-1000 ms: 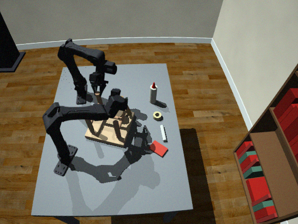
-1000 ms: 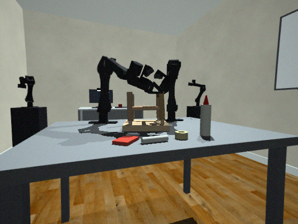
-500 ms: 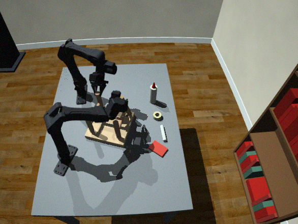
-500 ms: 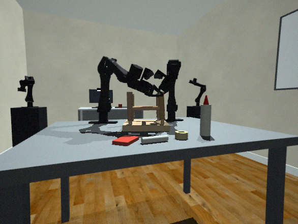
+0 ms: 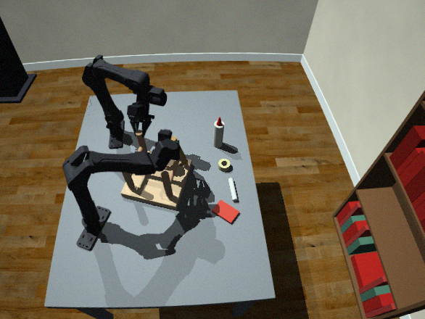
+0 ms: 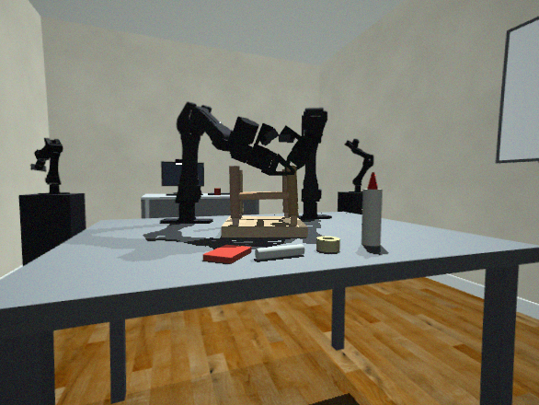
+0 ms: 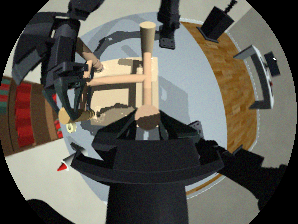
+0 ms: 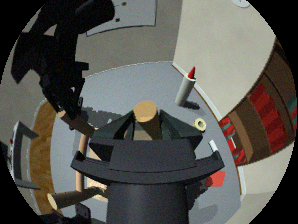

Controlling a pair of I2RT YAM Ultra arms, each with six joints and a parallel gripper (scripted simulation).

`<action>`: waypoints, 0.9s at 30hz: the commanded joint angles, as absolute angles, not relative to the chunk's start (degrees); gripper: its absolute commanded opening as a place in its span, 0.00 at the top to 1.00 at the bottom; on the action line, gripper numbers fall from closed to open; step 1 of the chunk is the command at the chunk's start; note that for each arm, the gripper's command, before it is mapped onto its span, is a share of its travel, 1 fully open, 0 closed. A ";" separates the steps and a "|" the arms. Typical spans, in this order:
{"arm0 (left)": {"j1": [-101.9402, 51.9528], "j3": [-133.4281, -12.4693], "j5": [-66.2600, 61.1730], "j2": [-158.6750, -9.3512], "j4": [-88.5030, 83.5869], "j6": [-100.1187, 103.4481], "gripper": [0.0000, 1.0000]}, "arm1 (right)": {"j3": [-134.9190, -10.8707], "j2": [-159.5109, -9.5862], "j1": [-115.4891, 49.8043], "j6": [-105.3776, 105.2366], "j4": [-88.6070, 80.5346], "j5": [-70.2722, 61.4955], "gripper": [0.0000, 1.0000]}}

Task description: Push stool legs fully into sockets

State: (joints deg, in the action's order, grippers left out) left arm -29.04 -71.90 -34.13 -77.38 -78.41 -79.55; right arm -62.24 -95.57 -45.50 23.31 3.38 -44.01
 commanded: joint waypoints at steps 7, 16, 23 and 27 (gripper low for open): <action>-29.78 -70.43 -33.99 -79.05 -79.44 -79.08 0.72 | -61.26 -96.75 -45.60 21.20 2.51 -44.78 0.72; -29.80 -70.42 -33.86 -79.05 -79.33 -79.08 0.72 | -62.51 -96.89 -45.57 21.18 2.52 -44.85 0.72; -29.69 -70.82 -34.64 -77.09 -80.22 -79.44 0.72 | -63.26 -95.91 -44.82 21.66 3.97 -43.49 0.72; -29.79 -70.74 -34.82 -76.55 -81.50 -79.43 0.72 | -63.90 -96.29 -44.48 21.66 4.43 -42.53 0.72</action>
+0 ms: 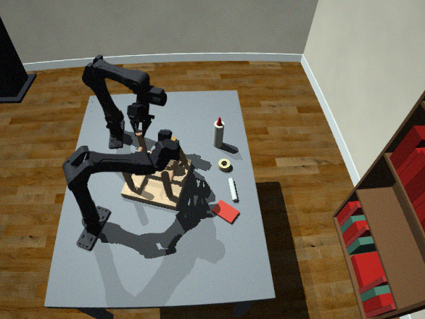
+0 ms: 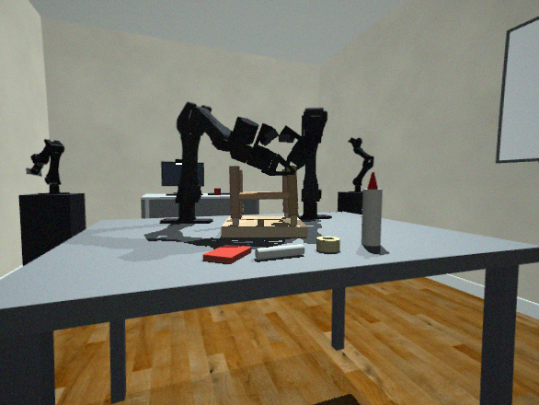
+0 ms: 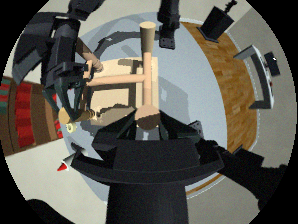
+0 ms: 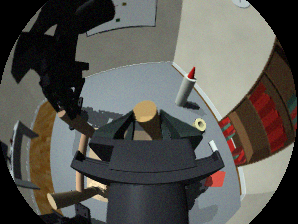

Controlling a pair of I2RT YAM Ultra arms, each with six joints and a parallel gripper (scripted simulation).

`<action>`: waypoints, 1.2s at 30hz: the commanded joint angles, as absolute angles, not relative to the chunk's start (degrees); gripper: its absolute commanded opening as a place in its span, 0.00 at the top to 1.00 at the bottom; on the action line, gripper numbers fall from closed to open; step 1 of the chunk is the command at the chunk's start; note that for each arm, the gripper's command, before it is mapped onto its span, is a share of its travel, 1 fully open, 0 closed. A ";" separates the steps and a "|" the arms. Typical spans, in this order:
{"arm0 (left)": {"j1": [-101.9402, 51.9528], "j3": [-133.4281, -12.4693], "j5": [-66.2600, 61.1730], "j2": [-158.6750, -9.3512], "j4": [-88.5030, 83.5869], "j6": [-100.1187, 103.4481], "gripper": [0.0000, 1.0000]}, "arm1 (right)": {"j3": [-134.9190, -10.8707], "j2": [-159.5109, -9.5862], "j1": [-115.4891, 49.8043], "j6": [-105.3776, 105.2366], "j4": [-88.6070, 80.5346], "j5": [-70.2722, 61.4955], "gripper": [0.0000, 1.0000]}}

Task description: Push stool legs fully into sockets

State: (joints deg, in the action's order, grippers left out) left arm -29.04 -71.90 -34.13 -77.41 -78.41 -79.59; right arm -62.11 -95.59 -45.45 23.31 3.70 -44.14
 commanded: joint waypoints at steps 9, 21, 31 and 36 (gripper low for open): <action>-29.98 -70.74 -35.10 -76.52 -83.76 -79.36 0.72 | -63.92 -96.37 -43.89 21.68 5.14 -40.82 0.72; -30.27 -70.88 -35.48 -76.65 -86.92 -79.14 0.72 | -63.94 -96.07 -43.02 21.73 6.01 -38.47 0.72; -30.57 -71.06 -35.83 -76.75 -89.76 -78.81 0.72 | -64.03 -95.76 -42.06 21.90 6.62 -36.27 0.72; -30.62 -70.99 -35.96 -76.74 -89.78 -78.82 0.72 | -64.00 -95.59 -41.79 21.89 6.87 -35.61 0.72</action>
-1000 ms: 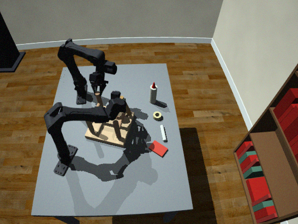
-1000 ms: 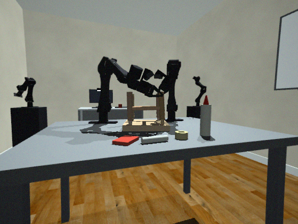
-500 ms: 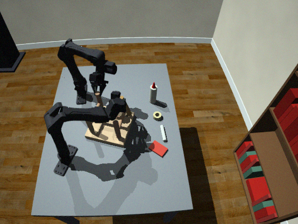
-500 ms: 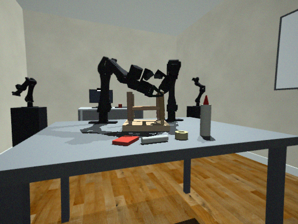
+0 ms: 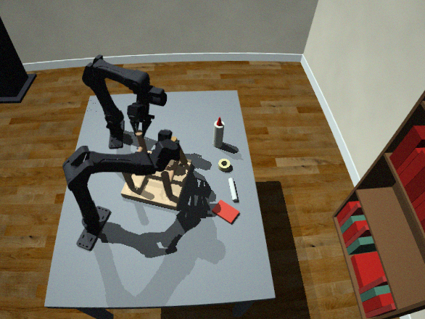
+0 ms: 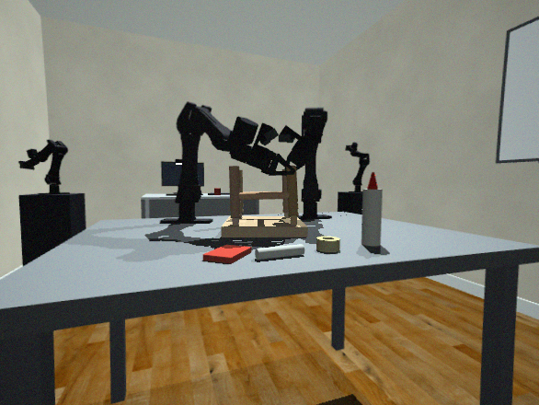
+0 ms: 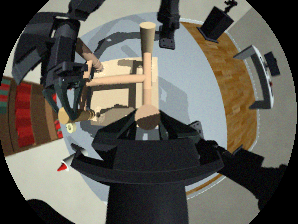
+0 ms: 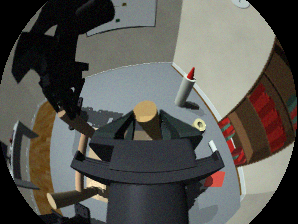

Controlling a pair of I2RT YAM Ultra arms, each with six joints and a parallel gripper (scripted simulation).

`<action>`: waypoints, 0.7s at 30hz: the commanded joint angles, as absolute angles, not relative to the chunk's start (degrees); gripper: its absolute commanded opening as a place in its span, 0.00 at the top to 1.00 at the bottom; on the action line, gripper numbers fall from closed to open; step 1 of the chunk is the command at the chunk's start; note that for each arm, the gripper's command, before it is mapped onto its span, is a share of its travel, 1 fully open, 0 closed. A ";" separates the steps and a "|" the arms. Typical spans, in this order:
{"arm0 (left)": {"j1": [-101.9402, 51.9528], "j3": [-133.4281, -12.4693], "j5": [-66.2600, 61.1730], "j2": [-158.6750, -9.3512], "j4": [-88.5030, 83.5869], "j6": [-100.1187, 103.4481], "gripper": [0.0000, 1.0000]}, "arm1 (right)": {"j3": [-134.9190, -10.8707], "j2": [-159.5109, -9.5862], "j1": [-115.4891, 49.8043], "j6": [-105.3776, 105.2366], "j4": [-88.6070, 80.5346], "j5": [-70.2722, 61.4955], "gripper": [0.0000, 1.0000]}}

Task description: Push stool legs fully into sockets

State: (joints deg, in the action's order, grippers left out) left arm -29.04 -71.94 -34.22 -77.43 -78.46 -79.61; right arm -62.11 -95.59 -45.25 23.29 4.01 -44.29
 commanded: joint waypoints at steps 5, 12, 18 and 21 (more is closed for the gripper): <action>-30.71 -70.86 -36.04 -76.71 -89.83 -78.88 0.72 | -64.14 -95.71 -41.13 22.06 7.41 -34.71 0.72; -30.66 -70.64 -36.21 -76.64 -89.81 -79.08 0.72 | -64.27 -96.30 -40.59 22.26 8.26 -34.27 0.72; -30.55 -70.56 -36.21 -76.65 -89.80 -79.21 0.72 | -64.23 -96.26 -40.61 22.23 8.10 -34.25 0.72; -30.47 -70.51 -36.21 -76.65 -89.79 -79.30 0.72 | -64.22 -96.25 -40.60 22.23 8.10 -34.25 0.72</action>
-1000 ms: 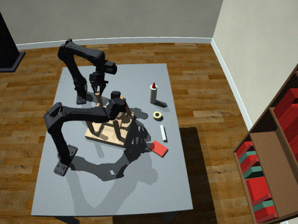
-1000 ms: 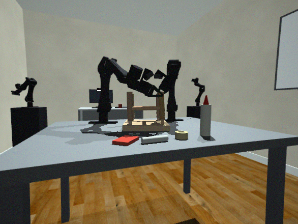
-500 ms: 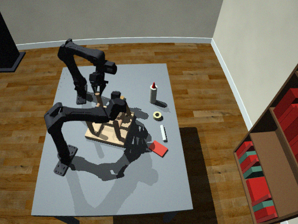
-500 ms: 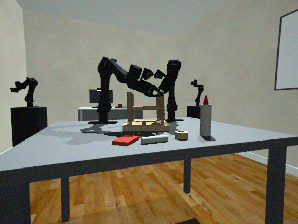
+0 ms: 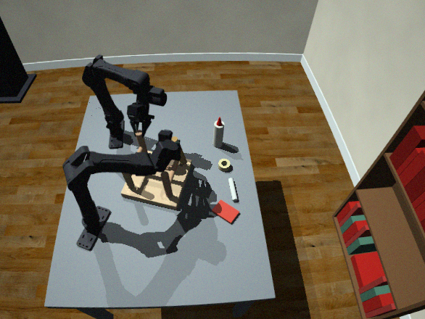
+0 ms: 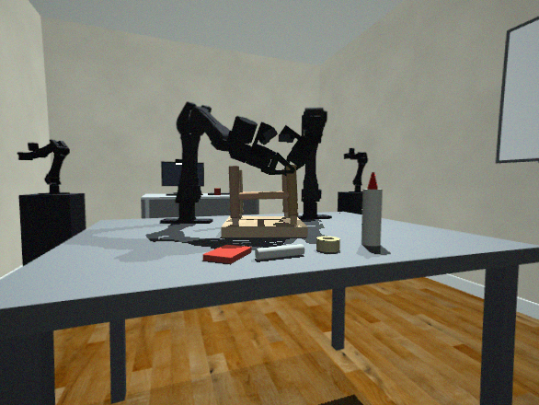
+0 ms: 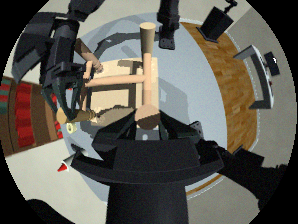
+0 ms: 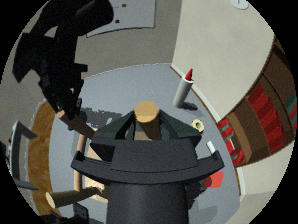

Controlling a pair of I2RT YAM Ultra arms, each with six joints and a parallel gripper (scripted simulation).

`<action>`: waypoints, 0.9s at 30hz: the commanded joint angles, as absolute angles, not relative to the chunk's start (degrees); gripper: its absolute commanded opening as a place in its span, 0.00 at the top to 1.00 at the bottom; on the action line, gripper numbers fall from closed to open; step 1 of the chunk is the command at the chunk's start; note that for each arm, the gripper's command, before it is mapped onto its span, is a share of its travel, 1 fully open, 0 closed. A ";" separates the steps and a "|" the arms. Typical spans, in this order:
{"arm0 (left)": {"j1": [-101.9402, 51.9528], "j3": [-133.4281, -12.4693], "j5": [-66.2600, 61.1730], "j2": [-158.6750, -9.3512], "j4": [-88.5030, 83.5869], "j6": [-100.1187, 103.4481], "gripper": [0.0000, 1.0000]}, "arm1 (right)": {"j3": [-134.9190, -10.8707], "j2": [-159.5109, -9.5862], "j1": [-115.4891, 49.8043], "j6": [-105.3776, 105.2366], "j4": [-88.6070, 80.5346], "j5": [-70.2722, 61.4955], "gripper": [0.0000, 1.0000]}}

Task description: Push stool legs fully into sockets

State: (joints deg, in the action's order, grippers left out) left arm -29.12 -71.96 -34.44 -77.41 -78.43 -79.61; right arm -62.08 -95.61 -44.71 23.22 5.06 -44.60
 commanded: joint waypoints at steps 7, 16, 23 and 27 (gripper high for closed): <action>-30.27 -70.37 -36.20 -76.66 -89.77 -79.52 0.72 | -64.22 -96.25 -40.60 22.24 8.10 -34.25 0.72; -30.15 -70.28 -36.17 -76.66 -89.76 -79.57 0.72 | -64.21 -96.25 -40.60 22.24 8.10 -34.26 0.72; -30.15 -70.28 -36.17 -76.66 -89.76 -79.57 0.72 | -64.21 -96.25 -40.60 22.24 8.10 -34.26 0.72; -29.76 -71.01 -34.91 -76.96 -79.91 -79.29 0.72 | -62.67 -95.73 -44.21 21.59 5.09 -44.50 0.72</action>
